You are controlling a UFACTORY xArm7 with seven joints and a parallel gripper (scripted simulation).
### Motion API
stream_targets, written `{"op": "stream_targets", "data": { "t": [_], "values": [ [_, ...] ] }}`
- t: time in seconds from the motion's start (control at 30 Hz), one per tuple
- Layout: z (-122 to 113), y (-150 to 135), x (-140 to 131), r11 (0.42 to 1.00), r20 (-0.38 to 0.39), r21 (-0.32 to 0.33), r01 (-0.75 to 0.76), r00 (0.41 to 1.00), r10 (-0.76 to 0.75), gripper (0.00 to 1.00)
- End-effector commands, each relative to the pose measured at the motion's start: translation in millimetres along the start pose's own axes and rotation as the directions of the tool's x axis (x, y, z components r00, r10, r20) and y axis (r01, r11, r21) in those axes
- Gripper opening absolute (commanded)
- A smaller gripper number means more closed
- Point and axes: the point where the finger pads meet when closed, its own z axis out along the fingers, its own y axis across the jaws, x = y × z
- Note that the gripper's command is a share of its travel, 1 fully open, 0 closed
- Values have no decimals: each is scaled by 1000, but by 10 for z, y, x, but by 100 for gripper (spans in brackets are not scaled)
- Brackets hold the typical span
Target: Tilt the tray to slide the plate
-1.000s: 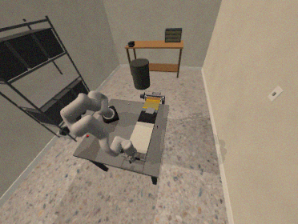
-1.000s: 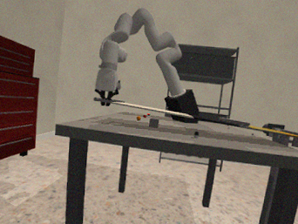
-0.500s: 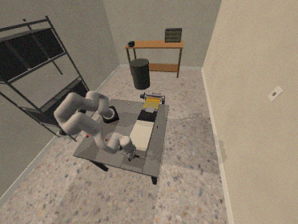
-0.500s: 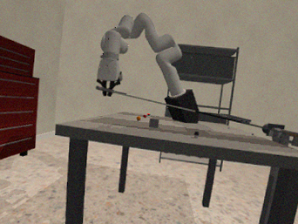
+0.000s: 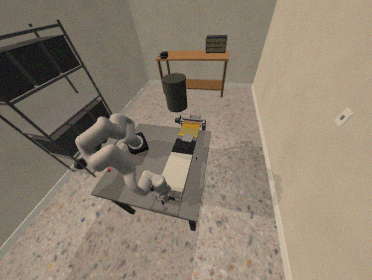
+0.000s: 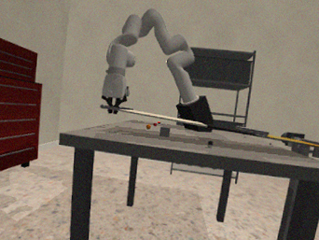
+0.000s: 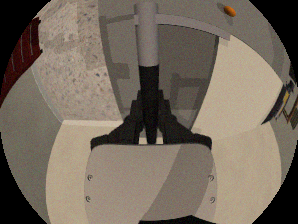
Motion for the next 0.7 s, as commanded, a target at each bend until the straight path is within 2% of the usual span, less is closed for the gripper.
{"op": "stream_targets", "data": {
  "t": [0.0,0.27,0.33,0.43,0.47,0.5,0.6,0.67],
  "values": [
    [17,-9,-13,1000,3,-1,-1,1000,1,0],
    [27,-10,-13,1000,3,-1,-1,1000,1,0],
    [-221,9,-13,1000,3,-1,-1,1000,1,0],
    [-739,70,-11,1000,3,-1,-1,1000,1,0],
    [-789,78,-11,1000,3,-1,-1,1000,1,0],
    [-739,70,-11,1000,3,-1,-1,1000,1,0],
    [-221,9,-13,1000,3,-1,-1,1000,1,0],
    [-30,-6,-13,1000,3,-1,-1,1000,1,0]
  ]
}}
